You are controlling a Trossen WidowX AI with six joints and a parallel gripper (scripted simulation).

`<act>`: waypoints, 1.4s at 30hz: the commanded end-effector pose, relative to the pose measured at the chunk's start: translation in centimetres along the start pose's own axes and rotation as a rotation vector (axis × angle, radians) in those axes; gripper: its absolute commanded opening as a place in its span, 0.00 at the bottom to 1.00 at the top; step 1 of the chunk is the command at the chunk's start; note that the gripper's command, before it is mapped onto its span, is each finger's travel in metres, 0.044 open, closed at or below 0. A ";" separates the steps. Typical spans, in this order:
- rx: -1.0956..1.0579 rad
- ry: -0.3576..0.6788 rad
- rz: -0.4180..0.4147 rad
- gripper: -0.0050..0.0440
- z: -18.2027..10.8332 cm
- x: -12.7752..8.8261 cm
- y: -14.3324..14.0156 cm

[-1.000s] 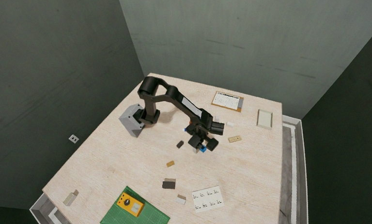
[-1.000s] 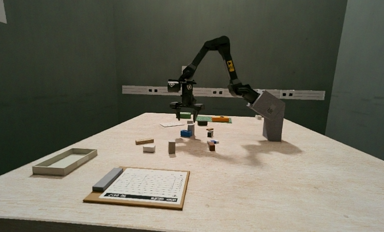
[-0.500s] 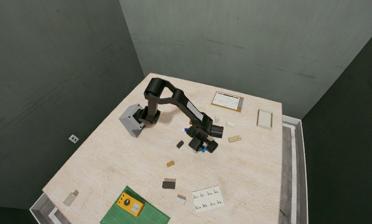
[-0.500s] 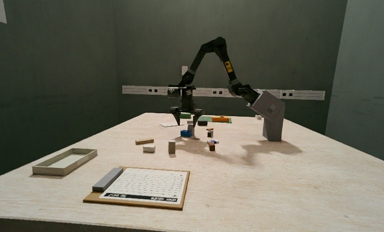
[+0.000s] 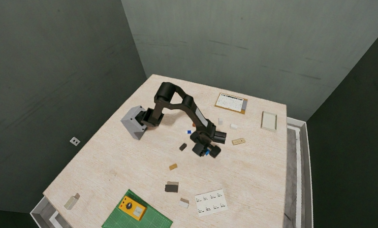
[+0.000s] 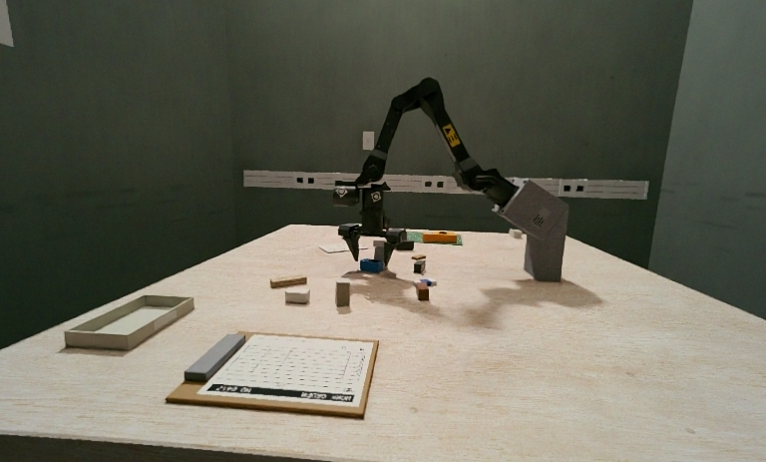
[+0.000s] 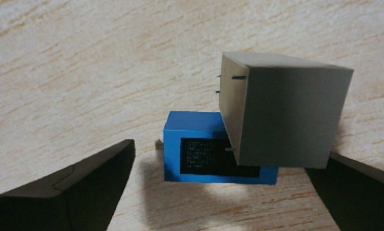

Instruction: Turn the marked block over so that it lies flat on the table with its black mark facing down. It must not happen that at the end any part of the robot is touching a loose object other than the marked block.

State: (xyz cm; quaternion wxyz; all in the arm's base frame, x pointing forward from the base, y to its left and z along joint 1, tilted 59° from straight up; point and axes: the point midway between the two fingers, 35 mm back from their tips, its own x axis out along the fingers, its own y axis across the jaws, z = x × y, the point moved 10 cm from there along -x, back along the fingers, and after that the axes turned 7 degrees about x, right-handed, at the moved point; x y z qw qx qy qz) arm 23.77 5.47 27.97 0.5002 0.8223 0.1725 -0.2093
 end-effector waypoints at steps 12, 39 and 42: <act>-0.001 0.003 0.000 1.00 -0.1 1.7 0.0; -0.001 0.004 0.002 1.00 -0.1 1.7 0.0; -0.001 0.004 0.002 1.00 -0.1 1.7 0.0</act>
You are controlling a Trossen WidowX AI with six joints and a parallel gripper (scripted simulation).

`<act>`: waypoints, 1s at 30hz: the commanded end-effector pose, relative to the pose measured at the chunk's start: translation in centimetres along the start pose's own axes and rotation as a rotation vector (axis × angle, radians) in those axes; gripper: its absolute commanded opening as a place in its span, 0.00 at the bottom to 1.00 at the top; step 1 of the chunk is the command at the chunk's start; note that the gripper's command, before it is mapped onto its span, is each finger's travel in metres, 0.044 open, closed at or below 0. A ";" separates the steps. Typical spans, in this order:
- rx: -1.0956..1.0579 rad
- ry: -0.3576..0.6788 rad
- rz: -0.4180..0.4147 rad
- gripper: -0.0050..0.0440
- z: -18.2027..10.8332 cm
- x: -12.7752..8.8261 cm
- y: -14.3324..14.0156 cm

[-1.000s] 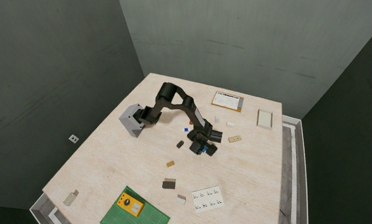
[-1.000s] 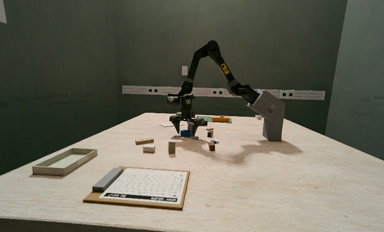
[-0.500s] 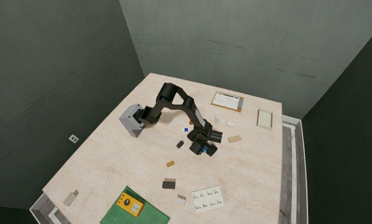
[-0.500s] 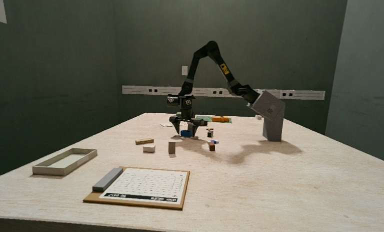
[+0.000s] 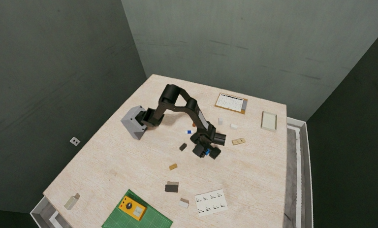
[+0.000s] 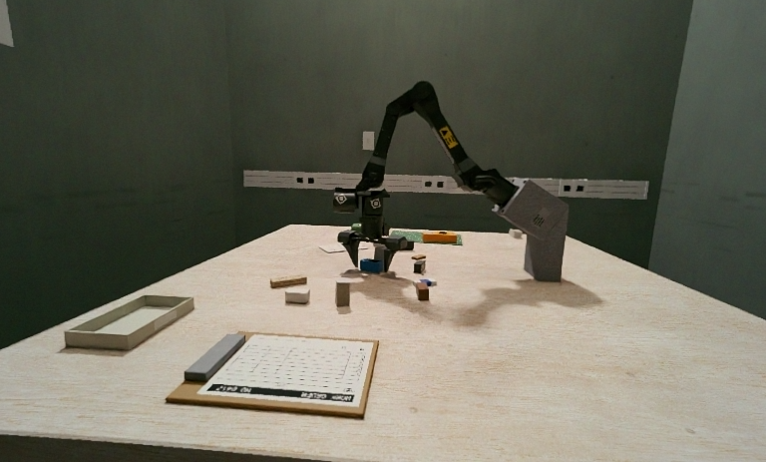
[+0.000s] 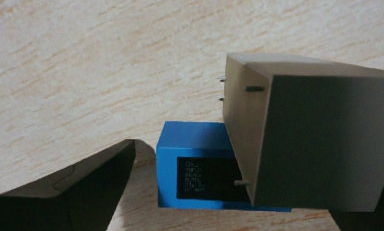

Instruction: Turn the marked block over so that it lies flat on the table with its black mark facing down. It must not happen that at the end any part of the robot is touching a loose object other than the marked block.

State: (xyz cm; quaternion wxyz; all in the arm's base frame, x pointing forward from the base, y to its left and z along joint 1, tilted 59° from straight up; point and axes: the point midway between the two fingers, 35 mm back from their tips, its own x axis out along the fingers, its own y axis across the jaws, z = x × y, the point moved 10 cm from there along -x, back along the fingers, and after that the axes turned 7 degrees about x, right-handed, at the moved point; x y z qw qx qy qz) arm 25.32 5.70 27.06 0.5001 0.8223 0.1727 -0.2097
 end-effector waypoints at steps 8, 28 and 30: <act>-0.001 0.004 0.003 1.00 0.0 -0.1 0.1; -0.001 0.003 0.002 0.00 0.0 -0.1 0.0; -0.001 0.003 0.002 0.00 0.0 -0.1 0.0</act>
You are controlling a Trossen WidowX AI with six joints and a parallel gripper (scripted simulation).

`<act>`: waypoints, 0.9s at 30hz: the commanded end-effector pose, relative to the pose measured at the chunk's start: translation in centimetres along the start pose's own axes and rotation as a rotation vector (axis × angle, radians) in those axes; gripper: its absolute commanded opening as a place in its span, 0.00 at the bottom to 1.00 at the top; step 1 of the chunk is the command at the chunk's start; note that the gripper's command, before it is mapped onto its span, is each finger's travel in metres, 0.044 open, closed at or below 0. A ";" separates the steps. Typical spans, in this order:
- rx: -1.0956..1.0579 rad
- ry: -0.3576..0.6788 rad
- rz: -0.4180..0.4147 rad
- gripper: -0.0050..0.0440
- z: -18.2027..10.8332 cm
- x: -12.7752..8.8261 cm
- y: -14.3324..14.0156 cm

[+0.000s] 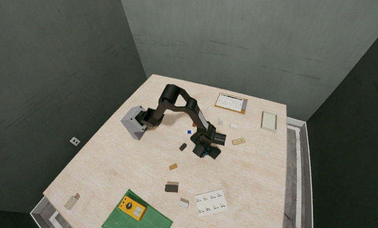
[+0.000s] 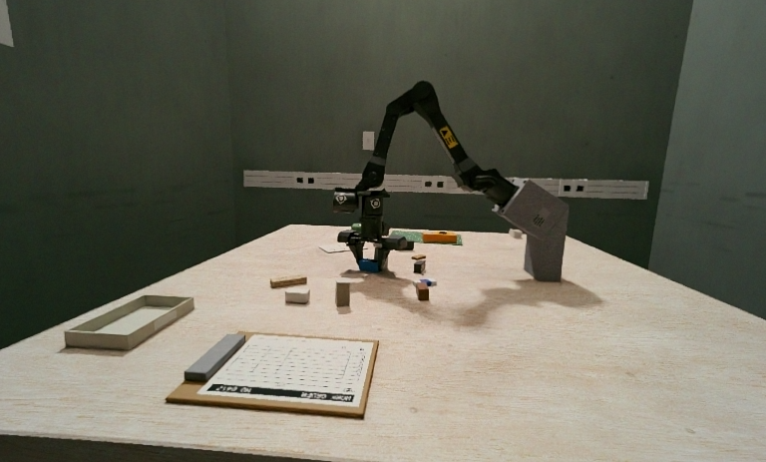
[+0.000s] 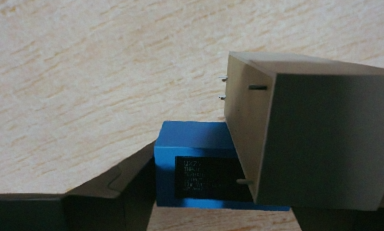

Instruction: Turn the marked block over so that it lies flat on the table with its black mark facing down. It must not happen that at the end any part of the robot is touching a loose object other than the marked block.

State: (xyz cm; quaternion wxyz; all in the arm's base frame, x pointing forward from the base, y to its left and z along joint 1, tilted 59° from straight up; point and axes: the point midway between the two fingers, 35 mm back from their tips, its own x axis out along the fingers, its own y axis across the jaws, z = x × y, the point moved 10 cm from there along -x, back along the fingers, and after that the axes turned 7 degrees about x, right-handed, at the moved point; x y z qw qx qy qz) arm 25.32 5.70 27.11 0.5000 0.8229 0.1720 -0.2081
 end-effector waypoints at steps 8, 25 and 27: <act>-0.001 0.001 -0.001 0.00 0.0 -0.1 0.0; 0.002 0.012 0.017 0.00 -0.1 -0.9 0.2; 0.002 0.012 0.017 0.00 -0.1 -1.0 0.2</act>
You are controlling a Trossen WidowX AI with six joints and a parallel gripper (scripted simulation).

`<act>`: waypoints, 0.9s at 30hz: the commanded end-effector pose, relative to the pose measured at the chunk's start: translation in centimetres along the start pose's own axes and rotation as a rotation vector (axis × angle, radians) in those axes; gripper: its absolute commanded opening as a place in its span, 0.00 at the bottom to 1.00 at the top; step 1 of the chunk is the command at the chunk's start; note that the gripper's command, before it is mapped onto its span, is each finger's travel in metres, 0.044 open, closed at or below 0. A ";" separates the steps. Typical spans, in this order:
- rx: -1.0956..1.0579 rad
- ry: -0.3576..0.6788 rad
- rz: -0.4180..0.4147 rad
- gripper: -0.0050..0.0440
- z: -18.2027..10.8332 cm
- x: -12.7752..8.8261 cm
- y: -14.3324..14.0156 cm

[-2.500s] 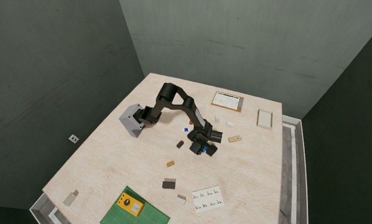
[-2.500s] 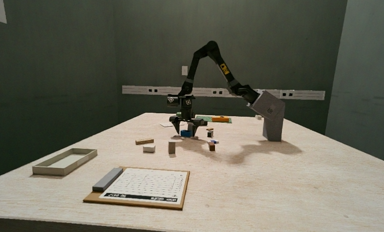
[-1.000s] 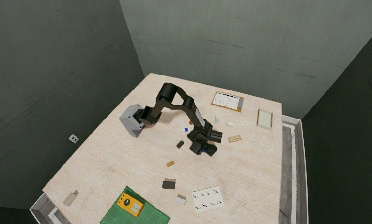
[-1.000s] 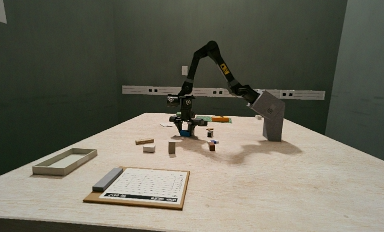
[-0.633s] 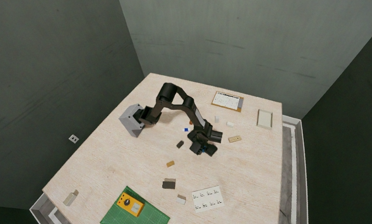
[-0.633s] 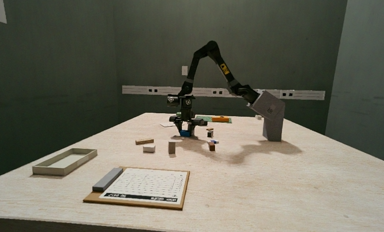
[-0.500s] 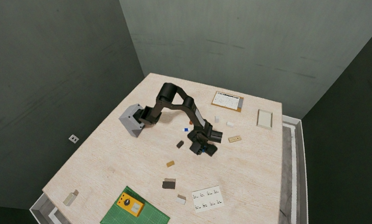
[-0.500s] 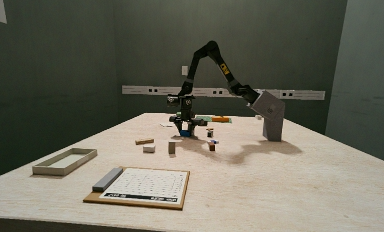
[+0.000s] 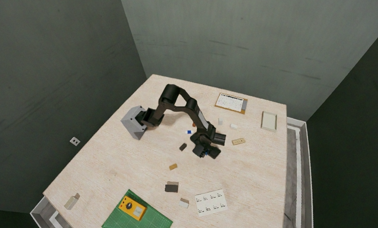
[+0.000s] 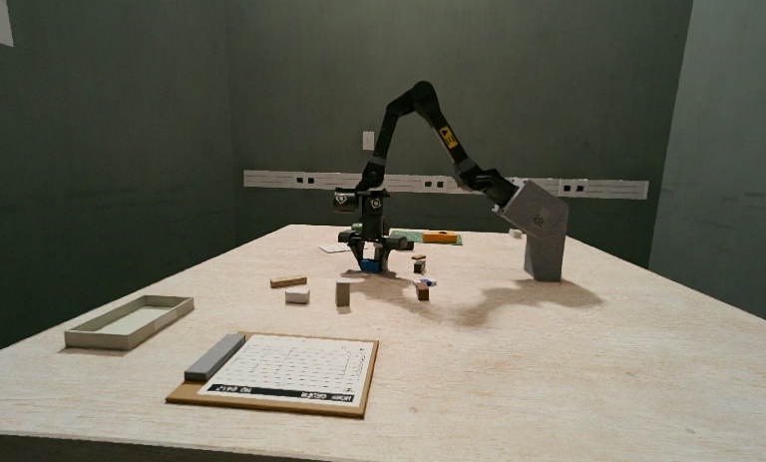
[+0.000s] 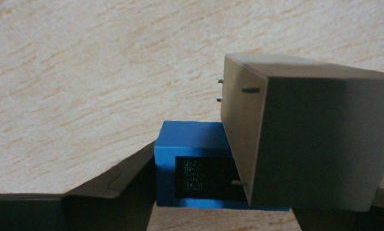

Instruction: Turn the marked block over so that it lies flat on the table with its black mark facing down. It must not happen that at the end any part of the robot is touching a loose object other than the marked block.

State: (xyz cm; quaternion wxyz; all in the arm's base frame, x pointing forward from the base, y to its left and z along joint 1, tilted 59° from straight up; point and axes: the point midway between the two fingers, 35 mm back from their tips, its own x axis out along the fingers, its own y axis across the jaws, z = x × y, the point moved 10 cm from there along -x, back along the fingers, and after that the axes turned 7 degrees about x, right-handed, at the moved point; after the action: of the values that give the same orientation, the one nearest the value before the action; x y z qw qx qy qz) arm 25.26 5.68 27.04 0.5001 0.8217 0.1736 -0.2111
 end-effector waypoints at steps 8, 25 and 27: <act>0.006 0.018 0.028 0.00 -0.2 -2.1 0.4; 0.007 0.020 0.035 0.00 -0.3 -3.1 0.6; 0.008 0.011 0.029 0.00 -0.3 -2.9 0.5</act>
State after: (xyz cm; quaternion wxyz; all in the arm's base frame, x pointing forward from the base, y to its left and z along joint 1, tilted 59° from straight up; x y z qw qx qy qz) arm 23.49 5.53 28.00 0.5003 0.8210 0.1737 -0.2132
